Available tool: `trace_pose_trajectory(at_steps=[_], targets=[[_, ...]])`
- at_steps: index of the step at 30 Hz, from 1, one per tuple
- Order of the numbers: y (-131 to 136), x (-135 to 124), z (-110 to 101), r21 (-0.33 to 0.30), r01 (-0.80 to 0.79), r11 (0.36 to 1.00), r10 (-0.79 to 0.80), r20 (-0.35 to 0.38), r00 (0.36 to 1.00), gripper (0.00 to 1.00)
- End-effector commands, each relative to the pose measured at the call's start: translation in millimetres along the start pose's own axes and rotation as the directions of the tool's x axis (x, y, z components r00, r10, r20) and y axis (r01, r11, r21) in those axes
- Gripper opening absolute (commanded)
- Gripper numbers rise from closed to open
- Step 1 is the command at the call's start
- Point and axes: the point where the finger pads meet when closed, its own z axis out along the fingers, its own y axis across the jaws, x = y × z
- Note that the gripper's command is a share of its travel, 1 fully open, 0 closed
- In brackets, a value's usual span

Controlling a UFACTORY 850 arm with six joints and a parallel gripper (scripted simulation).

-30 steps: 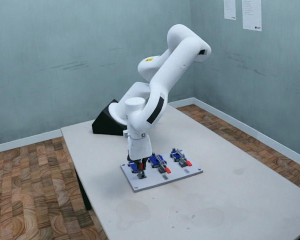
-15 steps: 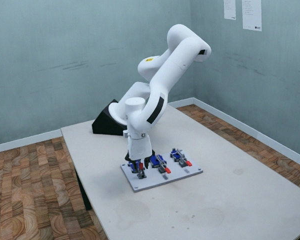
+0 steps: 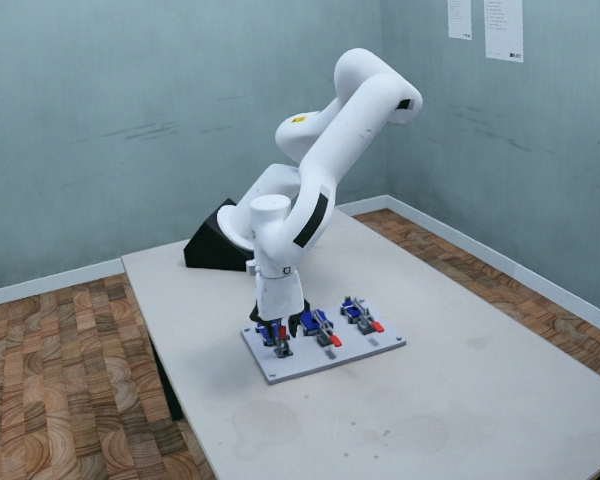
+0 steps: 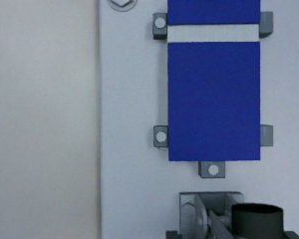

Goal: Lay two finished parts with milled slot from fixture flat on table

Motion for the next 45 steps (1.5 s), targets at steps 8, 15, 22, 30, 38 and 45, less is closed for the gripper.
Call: trace_pose_trajectory(at_steps=[8, 15, 22, 30, 38, 45], targets=[[-0.2, -0.7, -8.6, 0.001, 0.001, 1.000, -0.001, 0.001, 1.000, 0.48], [-0.2, -0.7, -25.3, 0.001, 0.001, 1.000, -0.001, 0.001, 1.000, 0.48], [-0.2, -0.7, -44.4, 0.001, 0.001, 1.000, -0.001, 0.001, 1.000, 0.48], [-0.2, -0.7, -50.6, 0.001, 0.001, 1.000, -0.001, 0.001, 1.000, 0.48], [-0.2, -0.6, -50.9, 0.001, 0.001, 1.000, -0.001, 0.001, 1.000, 0.48], [-0.2, -0.6, -50.9, 0.001, 0.001, 1.000, -0.001, 0.001, 1.000, 1.00]])
